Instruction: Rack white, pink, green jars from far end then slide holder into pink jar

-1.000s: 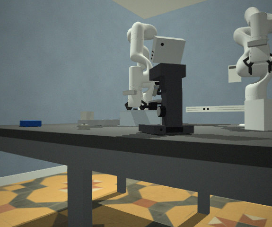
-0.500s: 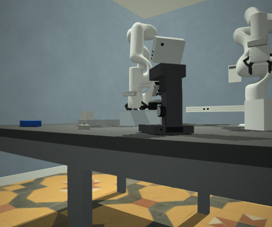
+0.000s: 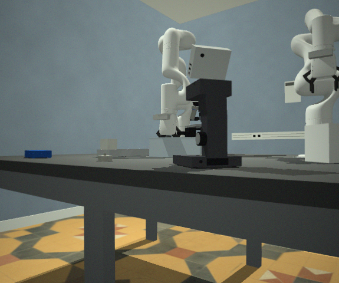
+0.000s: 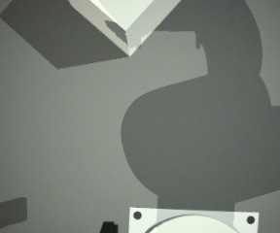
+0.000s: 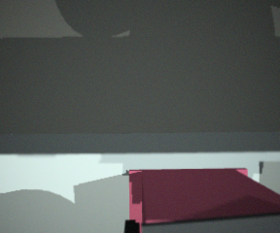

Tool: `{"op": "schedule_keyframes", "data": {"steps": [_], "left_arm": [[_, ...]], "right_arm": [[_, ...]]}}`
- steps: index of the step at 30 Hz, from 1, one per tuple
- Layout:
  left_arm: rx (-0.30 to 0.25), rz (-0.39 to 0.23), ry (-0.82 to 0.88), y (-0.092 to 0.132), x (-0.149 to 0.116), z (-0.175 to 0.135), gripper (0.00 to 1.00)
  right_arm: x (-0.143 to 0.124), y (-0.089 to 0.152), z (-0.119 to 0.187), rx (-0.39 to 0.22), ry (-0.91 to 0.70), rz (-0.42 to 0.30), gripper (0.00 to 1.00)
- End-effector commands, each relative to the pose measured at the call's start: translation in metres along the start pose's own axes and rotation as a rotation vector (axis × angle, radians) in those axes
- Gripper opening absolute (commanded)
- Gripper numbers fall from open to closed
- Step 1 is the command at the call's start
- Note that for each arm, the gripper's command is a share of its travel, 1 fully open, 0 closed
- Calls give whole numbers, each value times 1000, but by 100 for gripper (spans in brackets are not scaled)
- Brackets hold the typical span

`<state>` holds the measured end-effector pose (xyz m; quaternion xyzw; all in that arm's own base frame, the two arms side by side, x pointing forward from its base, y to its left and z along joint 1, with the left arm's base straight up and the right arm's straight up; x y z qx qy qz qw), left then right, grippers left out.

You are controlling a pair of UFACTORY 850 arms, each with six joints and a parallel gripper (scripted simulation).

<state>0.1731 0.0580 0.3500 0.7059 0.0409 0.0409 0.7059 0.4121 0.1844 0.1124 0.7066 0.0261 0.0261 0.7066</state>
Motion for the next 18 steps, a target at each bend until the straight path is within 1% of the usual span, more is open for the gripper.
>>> {"op": "schedule_keyframes", "data": {"steps": [1, 3, 4, 18], "left_arm": [[0, 1, 0, 1, 0, 0, 100], [0, 1, 0, 1, 0, 0, 100], [0, 1, 0, 1, 0, 0, 100], [0, 1, 0, 1, 0, 0, 100]], "right_arm": [[1, 1, 0, 1, 0, 2, 74], [1, 1, 0, 1, 0, 2, 74], [1, 1, 0, 1, 0, 2, 0], [1, 1, 0, 1, 0, 2, 0]]}}
Point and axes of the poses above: on each arm, the point where the finger pads meet when closed, its own y axis back along the fingers, its own z axis across the jaws, x = y × z, the point moved 5 cm from there along y, back along the fingers, and after that the axes turned 4 degrees about y, right-handed, at the moved point
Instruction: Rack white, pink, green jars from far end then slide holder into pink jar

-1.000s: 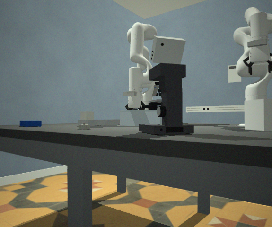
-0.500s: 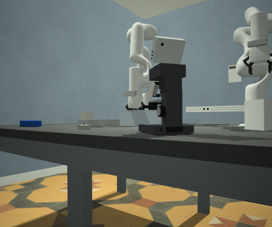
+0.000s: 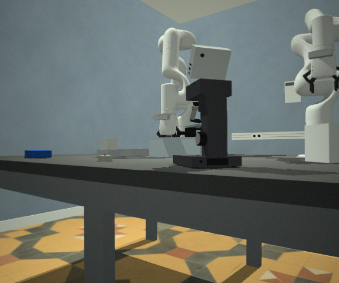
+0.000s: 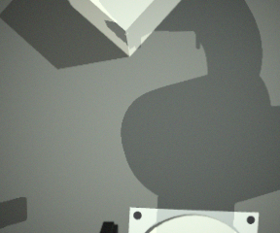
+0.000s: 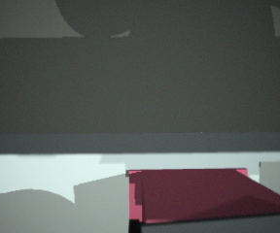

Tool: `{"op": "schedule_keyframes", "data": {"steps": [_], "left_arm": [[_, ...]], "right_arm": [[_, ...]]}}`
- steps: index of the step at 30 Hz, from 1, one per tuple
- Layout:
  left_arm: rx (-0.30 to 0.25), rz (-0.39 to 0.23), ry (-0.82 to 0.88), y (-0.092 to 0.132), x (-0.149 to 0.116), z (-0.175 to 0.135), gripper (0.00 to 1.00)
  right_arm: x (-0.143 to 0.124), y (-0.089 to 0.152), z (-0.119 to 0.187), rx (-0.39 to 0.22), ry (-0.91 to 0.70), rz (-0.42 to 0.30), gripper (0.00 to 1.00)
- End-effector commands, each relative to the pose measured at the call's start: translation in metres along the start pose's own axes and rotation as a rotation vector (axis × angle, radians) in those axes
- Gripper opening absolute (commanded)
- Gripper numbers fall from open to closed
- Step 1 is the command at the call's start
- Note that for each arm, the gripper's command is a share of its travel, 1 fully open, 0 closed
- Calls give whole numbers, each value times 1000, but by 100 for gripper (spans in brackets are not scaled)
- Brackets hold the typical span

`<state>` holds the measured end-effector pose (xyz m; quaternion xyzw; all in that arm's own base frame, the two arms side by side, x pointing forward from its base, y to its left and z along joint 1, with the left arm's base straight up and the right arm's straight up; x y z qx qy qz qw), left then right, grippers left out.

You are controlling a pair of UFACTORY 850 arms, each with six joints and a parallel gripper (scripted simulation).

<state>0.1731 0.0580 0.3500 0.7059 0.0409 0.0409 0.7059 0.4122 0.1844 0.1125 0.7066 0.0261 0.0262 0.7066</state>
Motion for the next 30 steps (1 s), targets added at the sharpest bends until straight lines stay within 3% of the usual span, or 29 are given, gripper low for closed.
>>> {"op": "schedule_keyframes", "data": {"steps": [1, 20, 30], "left_arm": [[0, 1, 0, 1, 0, 0, 100], [0, 1, 0, 1, 0, 0, 100], [0, 1, 0, 1, 0, 0, 100]], "right_arm": [[1, 0, 0, 1, 0, 1, 0], [1, 1, 0, 1, 0, 2, 0], [1, 17, 0, 1, 0, 1, 0]]}}
Point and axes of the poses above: on each arm, the point where the finger pads meet when closed, its own y axis back along the fingers, its own z axis across the jaws, x = y × z, the point moved 5 cm from there along y, back along the fingers, and after that the axes turned 4 degrees about y, right-handed, at the moved point
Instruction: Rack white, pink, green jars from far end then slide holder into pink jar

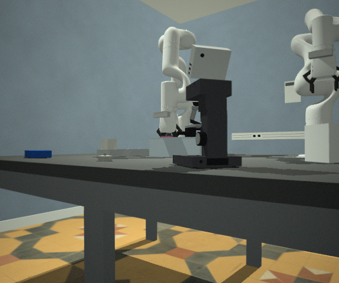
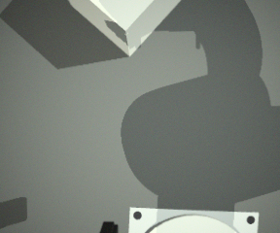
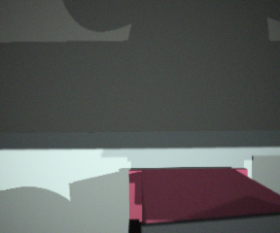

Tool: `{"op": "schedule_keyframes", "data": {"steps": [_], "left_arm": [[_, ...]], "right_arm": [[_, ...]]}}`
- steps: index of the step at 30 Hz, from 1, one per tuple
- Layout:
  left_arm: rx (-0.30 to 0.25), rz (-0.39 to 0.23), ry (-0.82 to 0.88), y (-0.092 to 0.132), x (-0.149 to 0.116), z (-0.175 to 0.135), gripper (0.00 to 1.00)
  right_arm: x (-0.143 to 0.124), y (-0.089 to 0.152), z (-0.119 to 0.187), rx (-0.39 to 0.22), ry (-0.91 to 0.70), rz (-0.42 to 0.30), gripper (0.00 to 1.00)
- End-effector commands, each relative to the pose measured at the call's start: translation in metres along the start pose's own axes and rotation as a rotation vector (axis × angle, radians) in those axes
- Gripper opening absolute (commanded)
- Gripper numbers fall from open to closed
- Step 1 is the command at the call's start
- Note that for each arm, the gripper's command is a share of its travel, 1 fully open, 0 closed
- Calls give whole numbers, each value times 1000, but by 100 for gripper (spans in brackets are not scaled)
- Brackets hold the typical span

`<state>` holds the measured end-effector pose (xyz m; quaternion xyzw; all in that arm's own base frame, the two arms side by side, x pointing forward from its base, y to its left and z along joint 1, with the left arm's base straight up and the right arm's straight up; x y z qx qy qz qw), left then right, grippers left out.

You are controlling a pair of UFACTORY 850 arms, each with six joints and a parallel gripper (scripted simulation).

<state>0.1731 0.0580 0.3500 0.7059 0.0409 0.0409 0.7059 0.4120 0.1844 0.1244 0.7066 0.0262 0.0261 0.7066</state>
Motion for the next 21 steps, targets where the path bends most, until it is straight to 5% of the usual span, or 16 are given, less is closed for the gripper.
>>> {"op": "schedule_keyframes", "data": {"steps": [1, 21], "left_arm": [[0, 1, 0, 1, 0, 0, 100], [0, 1, 0, 1, 0, 0, 100]], "right_arm": [[1, 7, 0, 1, 0, 2, 0], [1, 35, 0, 1, 0, 2, 0]]}}
Point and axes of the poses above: on each arm, the point where the finger pads meet when closed, its own y axis back along the fingers, its own z axis across the jaws, x = y × z, the point moved 5 cm from there along y, back along the fingers, and after that the axes turned 4 degrees about y, right-handed, at the moved point
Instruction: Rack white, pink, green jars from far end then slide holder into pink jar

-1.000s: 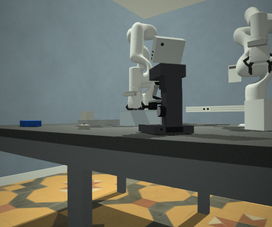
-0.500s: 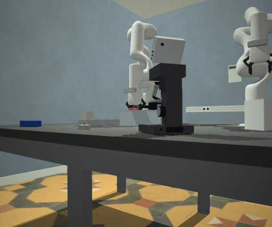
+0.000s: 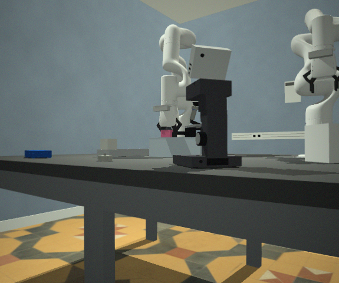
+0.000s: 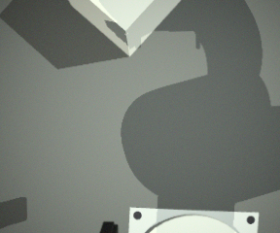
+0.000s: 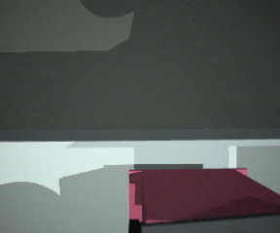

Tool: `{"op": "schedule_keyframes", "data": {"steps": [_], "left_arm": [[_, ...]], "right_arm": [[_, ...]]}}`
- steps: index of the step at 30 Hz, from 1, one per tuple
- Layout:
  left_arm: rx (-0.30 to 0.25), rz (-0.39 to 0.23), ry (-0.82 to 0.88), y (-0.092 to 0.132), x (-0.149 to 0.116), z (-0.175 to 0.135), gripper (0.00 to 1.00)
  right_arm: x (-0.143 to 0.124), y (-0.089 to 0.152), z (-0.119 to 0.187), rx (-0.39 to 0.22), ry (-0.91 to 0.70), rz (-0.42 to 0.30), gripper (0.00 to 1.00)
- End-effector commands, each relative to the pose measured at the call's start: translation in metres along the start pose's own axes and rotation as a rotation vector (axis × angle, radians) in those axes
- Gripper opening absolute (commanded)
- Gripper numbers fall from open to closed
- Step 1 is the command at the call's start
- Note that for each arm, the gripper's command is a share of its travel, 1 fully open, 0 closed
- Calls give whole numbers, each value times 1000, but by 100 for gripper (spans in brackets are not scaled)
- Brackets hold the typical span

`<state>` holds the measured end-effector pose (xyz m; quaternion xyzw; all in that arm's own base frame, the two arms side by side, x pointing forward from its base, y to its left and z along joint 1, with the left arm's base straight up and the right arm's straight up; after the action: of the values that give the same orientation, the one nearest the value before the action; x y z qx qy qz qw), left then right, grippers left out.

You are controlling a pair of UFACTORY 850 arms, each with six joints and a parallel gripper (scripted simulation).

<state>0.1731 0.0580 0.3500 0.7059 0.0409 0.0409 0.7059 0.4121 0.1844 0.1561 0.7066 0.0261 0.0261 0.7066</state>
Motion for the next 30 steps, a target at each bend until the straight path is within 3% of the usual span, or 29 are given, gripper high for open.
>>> {"op": "schedule_keyframes", "data": {"steps": [1, 30], "left_arm": [[0, 1, 0, 1, 0, 0, 100], [0, 1, 0, 1, 0, 0, 100]], "right_arm": [[1, 4, 0, 1, 0, 2, 0], [1, 49, 0, 1, 0, 2, 0]]}}
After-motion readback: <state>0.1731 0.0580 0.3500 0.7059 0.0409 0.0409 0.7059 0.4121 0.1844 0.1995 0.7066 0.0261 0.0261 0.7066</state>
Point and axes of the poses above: on each arm, the point where the finger pads meet when closed, its own y axis back along the fingers, its own z axis across the jaws, x = y × z, the point moved 5 cm from there along y, back along the fingers, and after that the axes turned 4 degrees about y, right-handed, at the moved point
